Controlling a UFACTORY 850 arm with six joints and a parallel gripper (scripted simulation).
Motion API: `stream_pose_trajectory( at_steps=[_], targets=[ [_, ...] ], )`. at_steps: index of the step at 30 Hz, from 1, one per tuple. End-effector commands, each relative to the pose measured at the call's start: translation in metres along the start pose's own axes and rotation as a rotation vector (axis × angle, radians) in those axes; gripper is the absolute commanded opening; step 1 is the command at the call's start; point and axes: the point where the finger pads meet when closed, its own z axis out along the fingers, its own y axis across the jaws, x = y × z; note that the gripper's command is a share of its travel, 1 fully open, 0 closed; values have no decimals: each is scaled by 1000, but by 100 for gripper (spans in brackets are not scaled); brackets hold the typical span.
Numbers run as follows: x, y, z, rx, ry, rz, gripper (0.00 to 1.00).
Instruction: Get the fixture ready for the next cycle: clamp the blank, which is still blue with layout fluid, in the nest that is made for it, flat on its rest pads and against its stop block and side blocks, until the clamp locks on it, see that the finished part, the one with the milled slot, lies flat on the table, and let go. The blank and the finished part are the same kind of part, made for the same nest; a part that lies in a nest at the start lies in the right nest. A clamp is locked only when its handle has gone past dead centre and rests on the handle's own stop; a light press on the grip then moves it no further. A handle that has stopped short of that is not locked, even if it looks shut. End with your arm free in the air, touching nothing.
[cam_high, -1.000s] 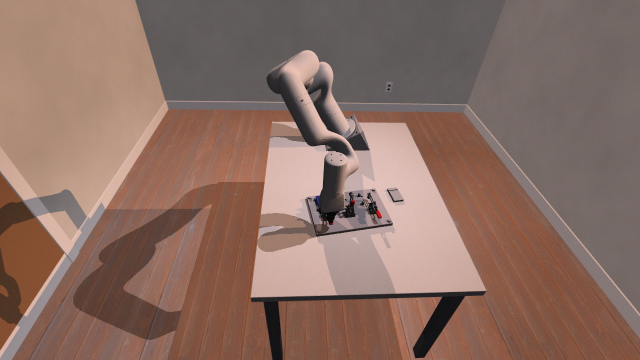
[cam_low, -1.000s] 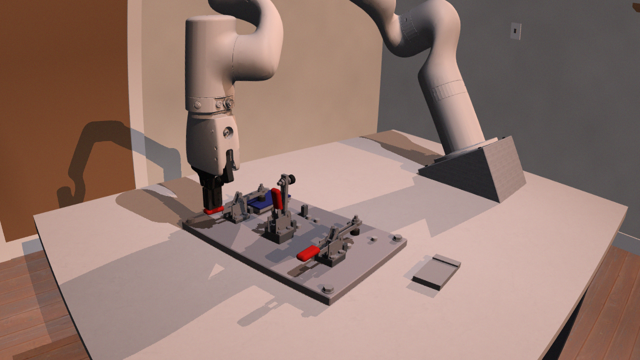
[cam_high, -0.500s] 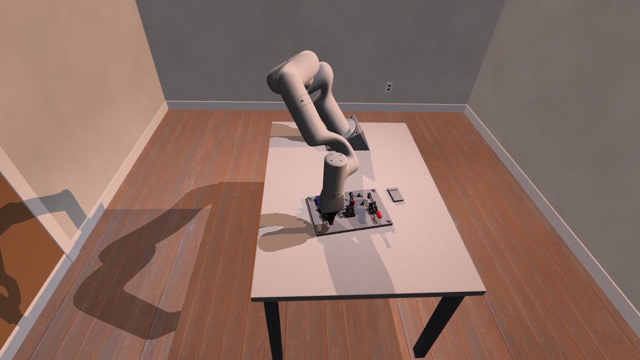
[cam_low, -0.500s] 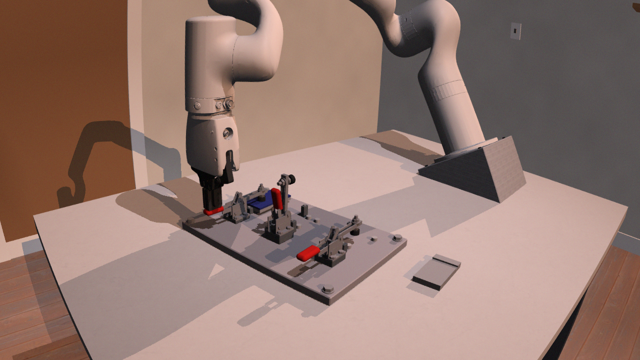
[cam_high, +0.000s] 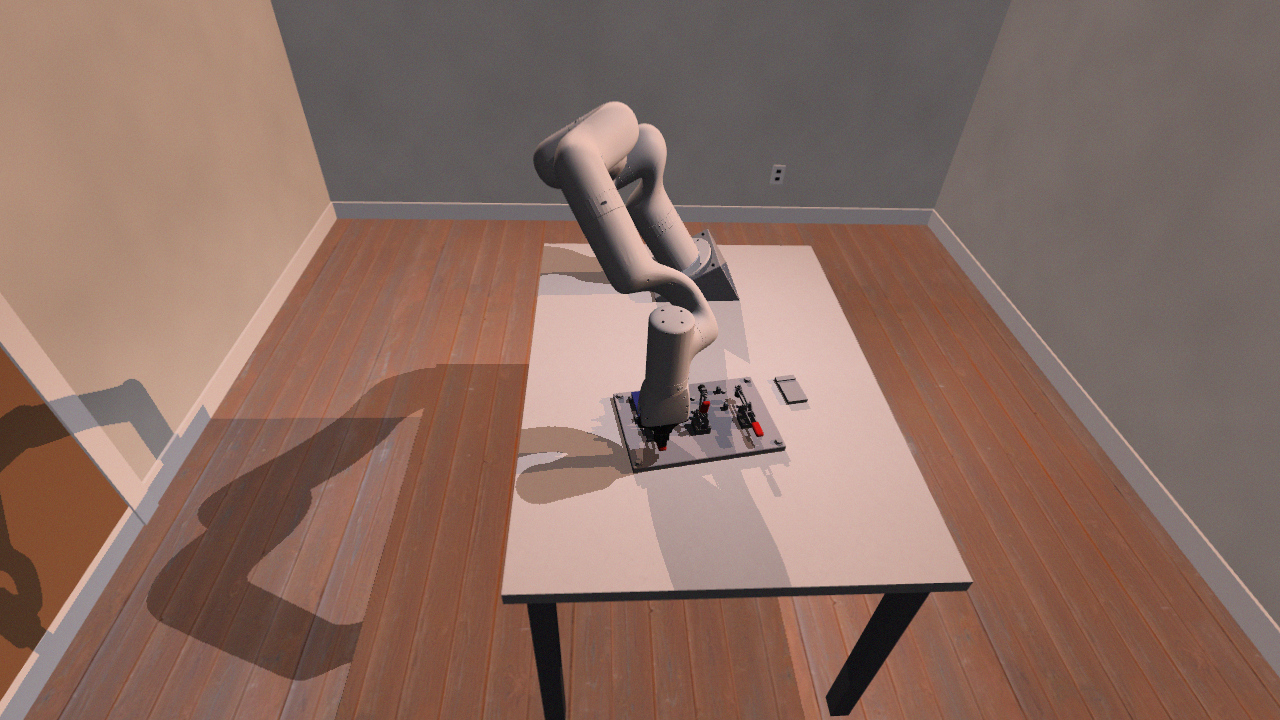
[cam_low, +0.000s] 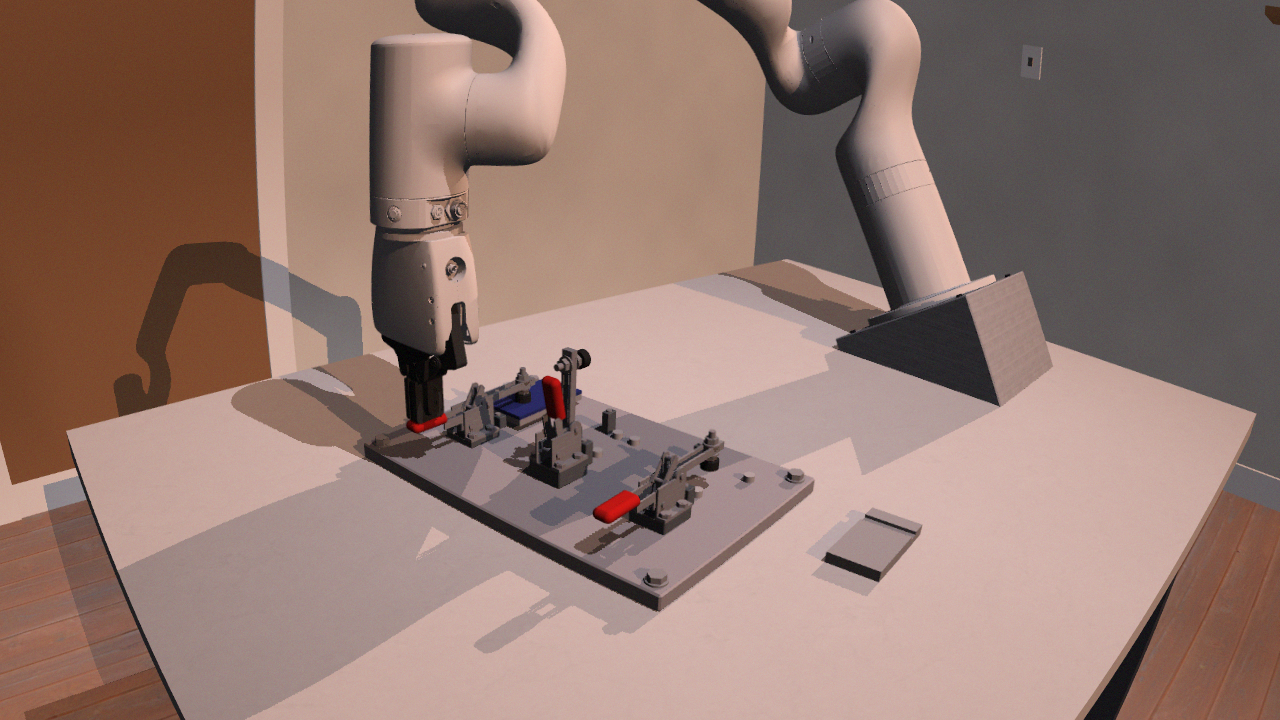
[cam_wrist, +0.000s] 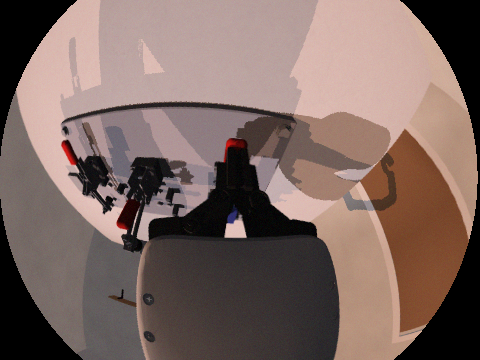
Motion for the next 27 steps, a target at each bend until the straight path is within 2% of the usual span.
stream_pose_trajectory(
  at_steps=[1,27],
  targets=[
    [-1,0,0,-1,-2,0,0],
    [-1,0,0,-1,-2,0,0]
  ],
)
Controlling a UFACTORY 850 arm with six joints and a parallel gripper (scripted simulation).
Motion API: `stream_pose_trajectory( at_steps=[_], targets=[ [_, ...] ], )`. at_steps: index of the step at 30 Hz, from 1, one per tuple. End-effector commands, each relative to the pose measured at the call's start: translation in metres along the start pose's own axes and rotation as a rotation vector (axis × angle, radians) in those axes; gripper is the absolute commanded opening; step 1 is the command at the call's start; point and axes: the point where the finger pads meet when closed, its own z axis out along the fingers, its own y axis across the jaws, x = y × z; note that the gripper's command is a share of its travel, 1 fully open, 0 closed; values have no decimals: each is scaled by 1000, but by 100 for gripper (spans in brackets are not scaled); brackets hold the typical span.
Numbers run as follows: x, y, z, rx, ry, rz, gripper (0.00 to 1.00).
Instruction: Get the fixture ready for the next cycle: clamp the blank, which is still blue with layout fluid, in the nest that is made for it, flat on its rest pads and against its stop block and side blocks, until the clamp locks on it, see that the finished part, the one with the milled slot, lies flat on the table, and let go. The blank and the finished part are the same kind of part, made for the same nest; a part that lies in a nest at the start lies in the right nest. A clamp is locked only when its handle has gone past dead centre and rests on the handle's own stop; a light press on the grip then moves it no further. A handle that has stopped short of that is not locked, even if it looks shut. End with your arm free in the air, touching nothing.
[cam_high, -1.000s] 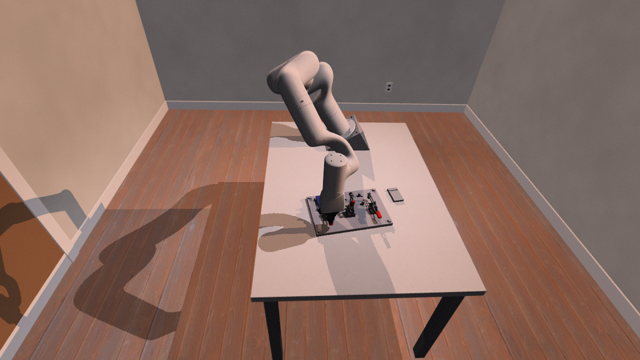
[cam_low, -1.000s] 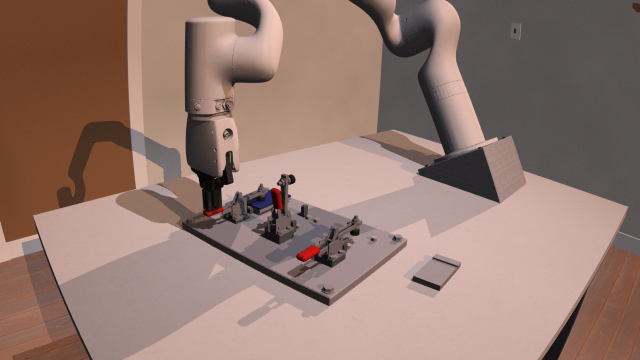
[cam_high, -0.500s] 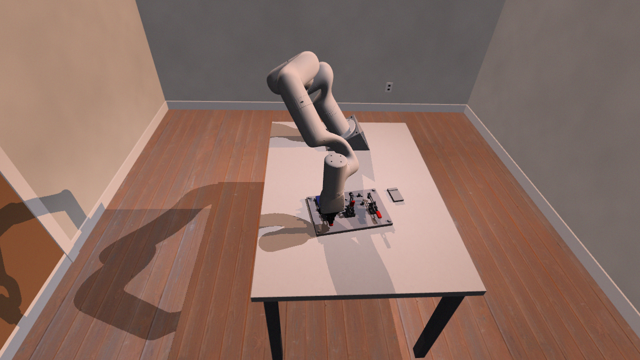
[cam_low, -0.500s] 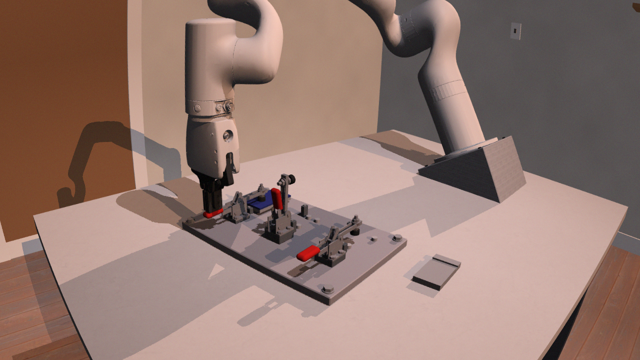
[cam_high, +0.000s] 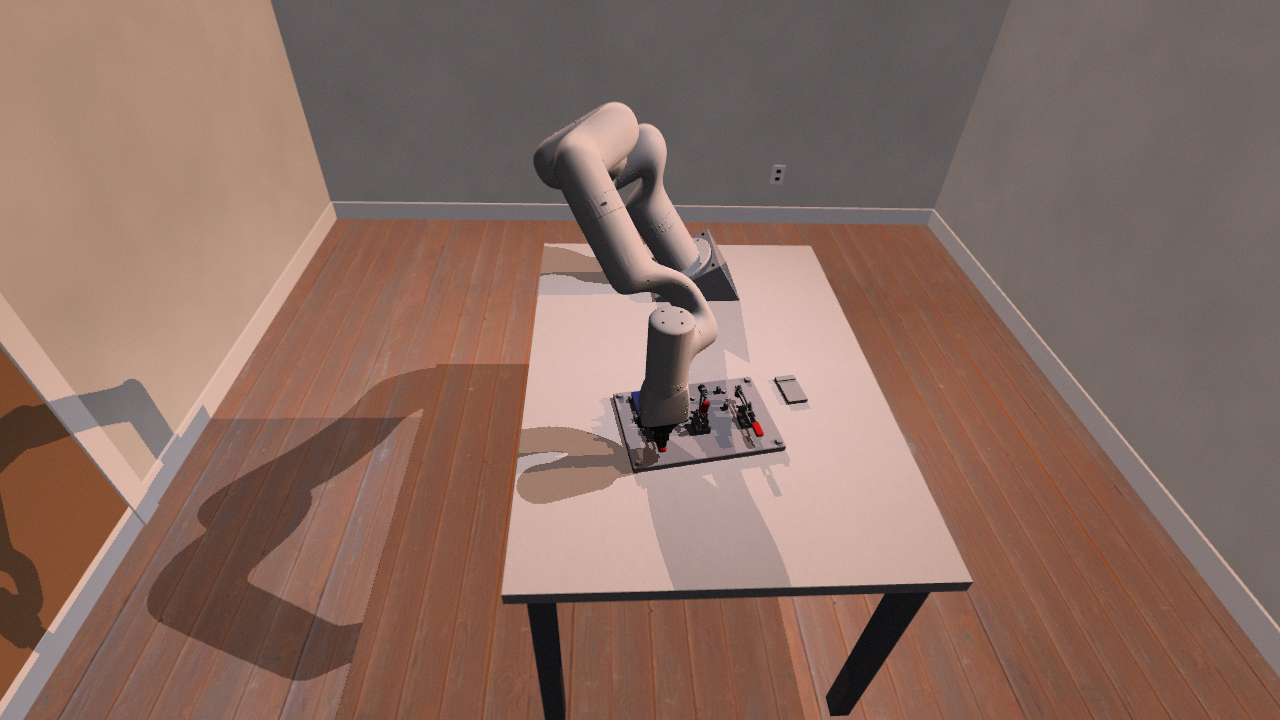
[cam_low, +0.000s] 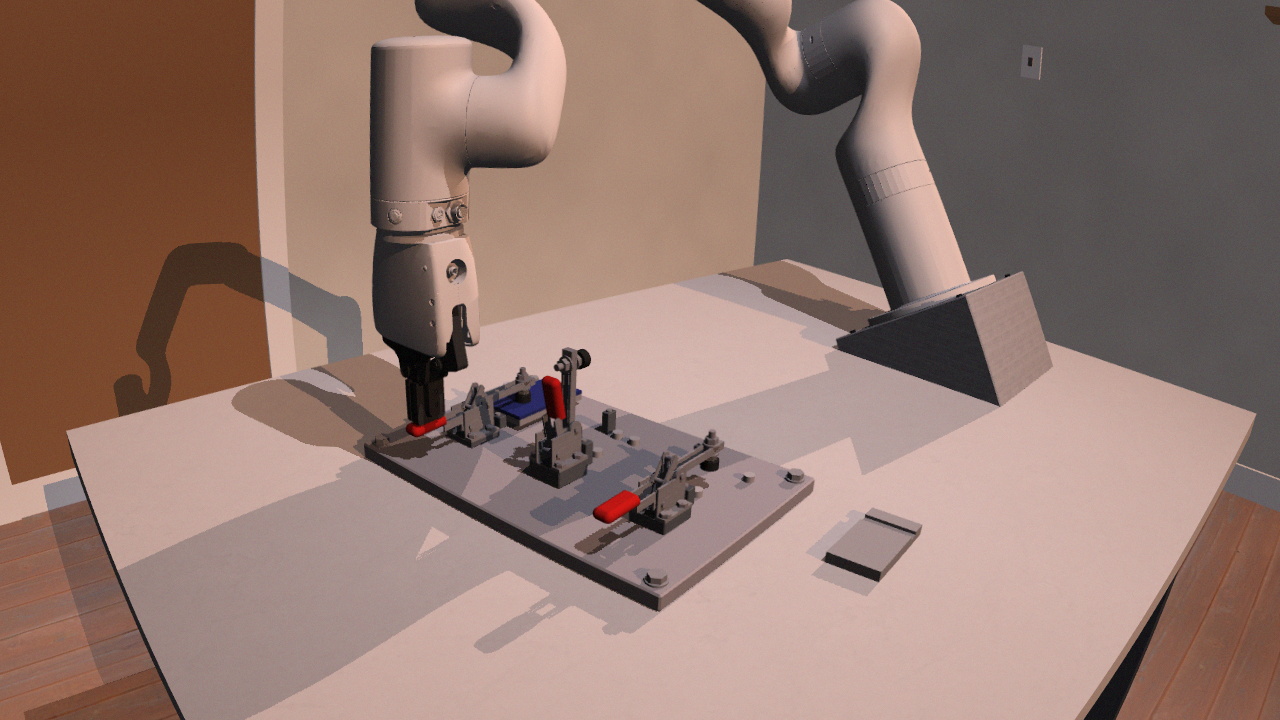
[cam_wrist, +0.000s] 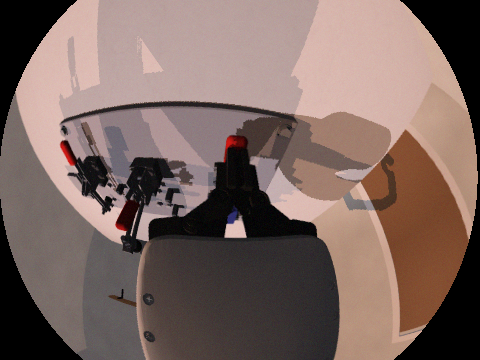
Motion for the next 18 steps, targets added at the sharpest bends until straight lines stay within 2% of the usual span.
stream_pose_trajectory(
  at_steps=[1,7,15,18],
  targets=[
    [1,0,-3,0,1,0,0],
    [1,0,-16,0,1,0,0],
    [1,0,-44,0,1,0,0],
    [1,0,-48,0,1,0,0]
  ],
)
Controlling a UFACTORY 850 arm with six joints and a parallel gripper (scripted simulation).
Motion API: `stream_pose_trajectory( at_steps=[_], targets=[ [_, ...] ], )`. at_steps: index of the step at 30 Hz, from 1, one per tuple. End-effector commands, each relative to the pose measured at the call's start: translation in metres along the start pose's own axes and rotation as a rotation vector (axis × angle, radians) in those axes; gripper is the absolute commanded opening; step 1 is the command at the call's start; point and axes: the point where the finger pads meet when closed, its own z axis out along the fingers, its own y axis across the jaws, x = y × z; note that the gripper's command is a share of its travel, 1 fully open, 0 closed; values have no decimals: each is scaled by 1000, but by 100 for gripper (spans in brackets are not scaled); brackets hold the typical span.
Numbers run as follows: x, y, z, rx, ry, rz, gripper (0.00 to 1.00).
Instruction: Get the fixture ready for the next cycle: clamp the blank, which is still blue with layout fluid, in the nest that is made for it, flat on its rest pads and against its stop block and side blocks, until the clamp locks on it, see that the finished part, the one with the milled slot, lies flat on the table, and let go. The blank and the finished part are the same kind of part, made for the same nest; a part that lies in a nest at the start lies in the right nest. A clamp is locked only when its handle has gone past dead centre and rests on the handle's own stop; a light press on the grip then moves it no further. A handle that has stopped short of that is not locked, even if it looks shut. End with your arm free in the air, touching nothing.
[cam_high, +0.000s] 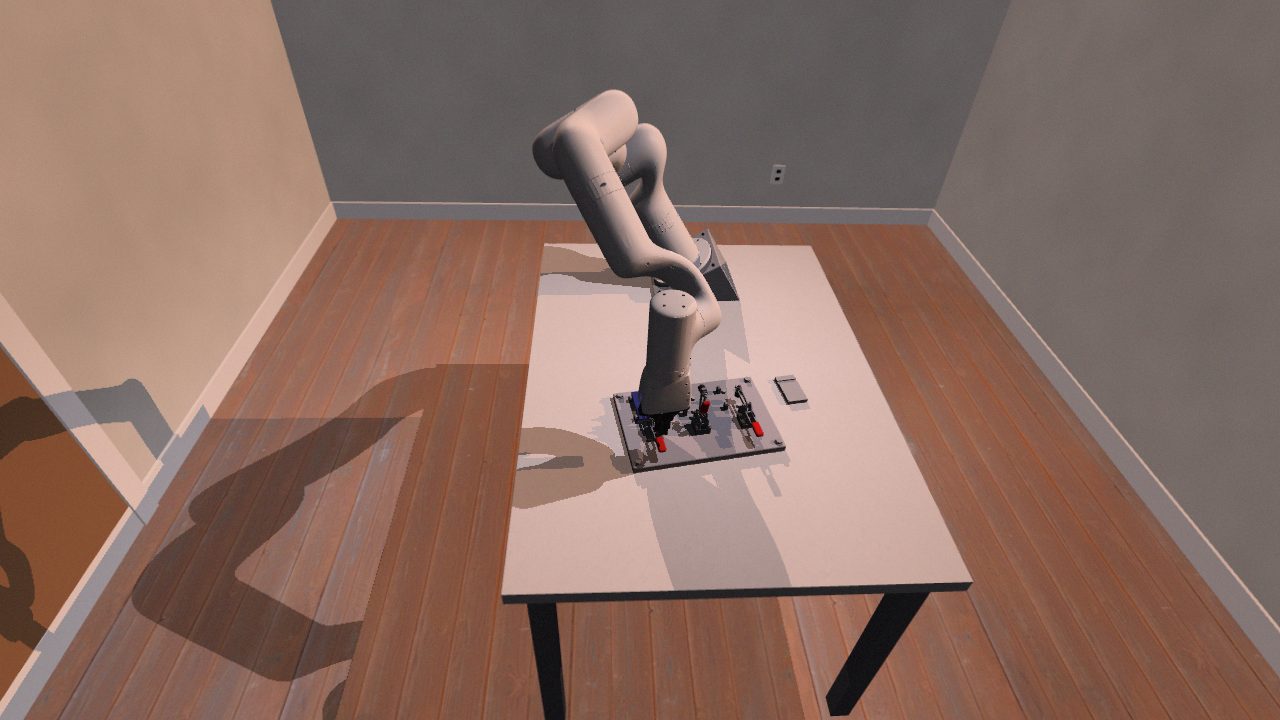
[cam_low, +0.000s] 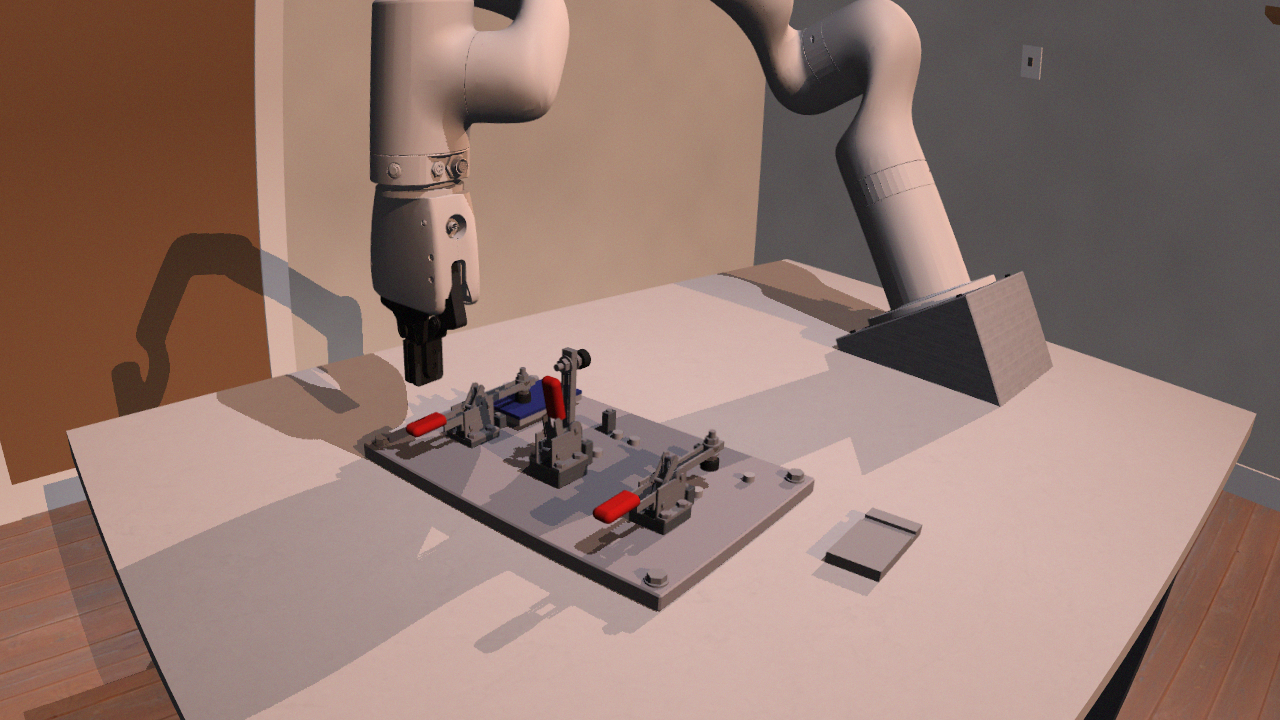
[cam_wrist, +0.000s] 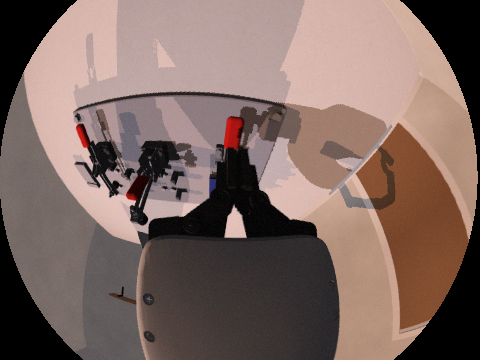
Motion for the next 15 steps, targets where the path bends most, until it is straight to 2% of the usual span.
stream_pose_trajectory(
  at_steps=[1,8,15],
  targets=[
    [0,0,-14,0,1,0,0],
    [0,0,-30,0,1,0,0],
    [0,0,-33,0,1,0,0]
  ],
)
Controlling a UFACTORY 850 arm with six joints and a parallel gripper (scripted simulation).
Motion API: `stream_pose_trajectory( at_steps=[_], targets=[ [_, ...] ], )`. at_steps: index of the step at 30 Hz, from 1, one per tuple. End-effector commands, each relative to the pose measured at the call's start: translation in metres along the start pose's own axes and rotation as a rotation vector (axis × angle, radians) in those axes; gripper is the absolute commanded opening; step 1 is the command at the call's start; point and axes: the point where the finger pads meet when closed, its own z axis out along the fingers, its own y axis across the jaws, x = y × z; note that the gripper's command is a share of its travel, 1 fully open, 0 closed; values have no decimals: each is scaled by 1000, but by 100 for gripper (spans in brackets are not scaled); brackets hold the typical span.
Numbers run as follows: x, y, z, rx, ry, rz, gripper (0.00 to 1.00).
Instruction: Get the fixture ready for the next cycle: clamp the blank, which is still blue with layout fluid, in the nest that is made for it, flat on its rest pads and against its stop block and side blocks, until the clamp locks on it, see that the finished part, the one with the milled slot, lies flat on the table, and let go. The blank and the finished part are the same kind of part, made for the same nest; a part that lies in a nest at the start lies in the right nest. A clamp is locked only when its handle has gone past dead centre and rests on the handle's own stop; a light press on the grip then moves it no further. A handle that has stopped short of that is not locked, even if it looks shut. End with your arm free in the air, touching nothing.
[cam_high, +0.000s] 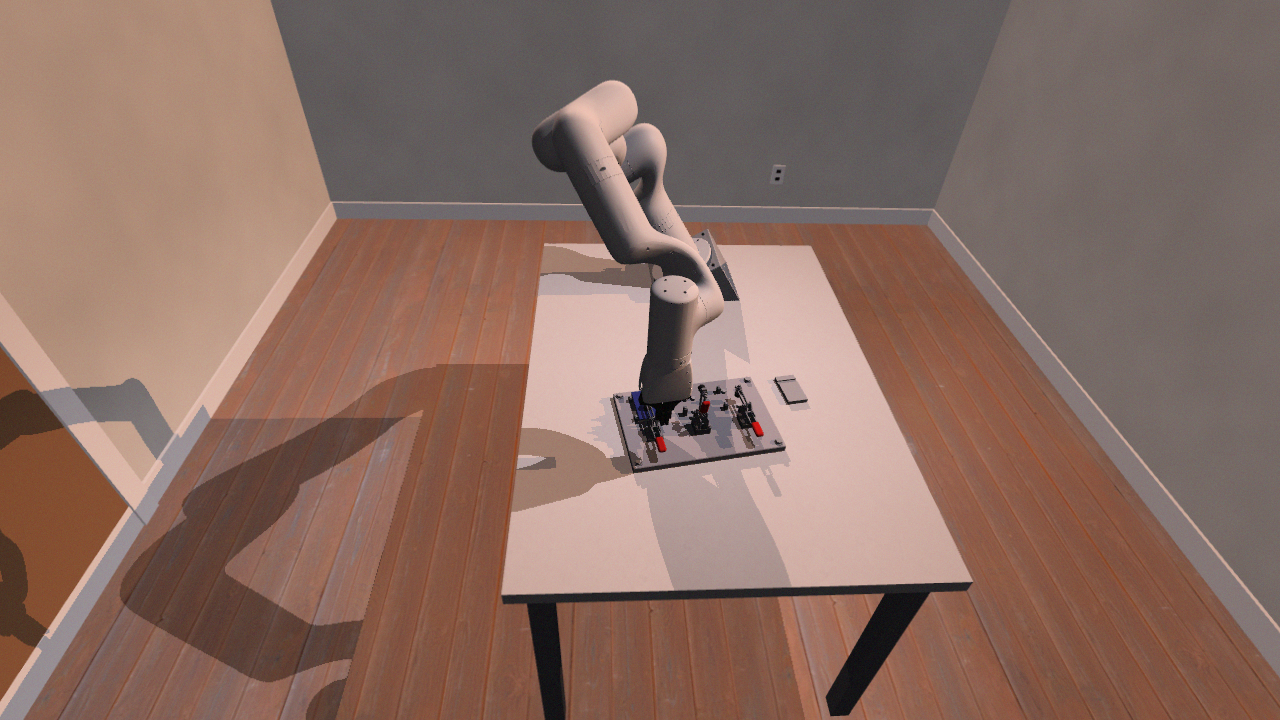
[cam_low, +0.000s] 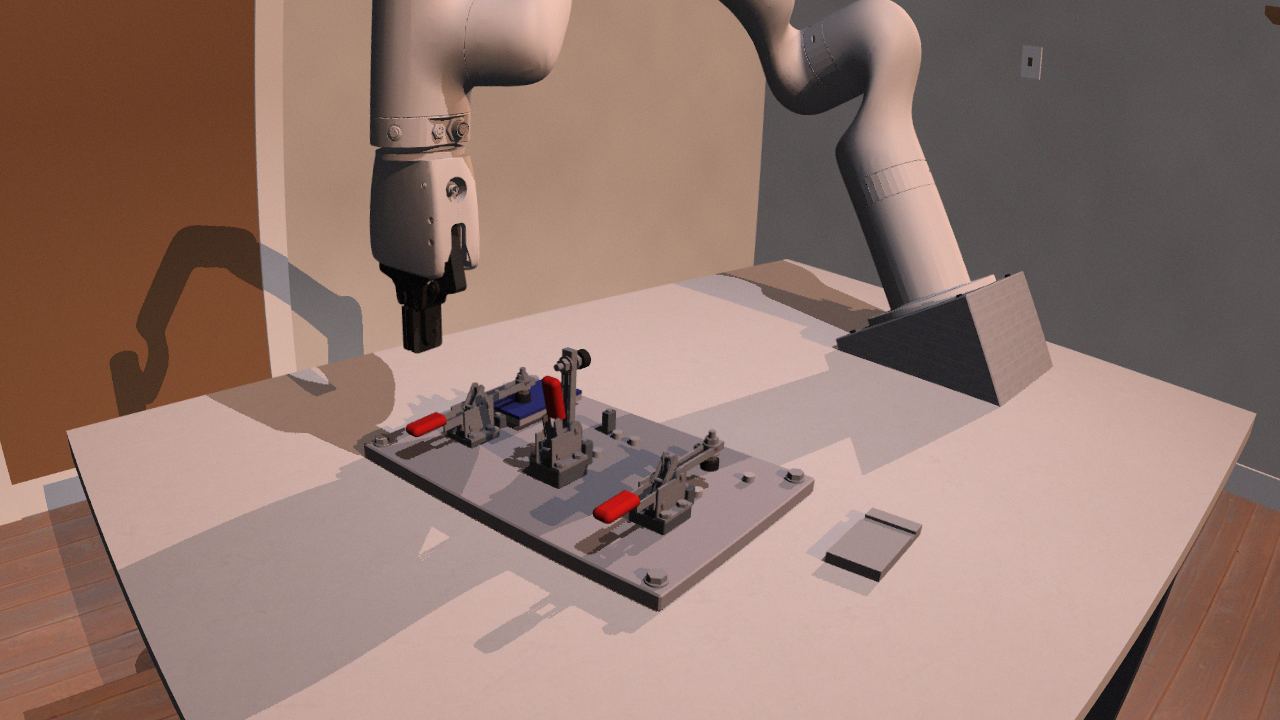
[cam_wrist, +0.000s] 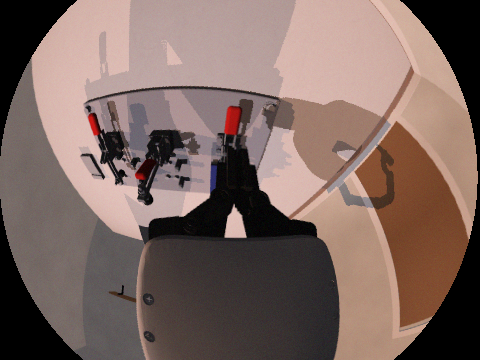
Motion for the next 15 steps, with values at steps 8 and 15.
stream_pose_trajectory(
  at_steps=[8,15],
  targets=[
    [1,0,-2,0,1,0,100],
    [1,0,-2,0,1,0,100]
  ],
)
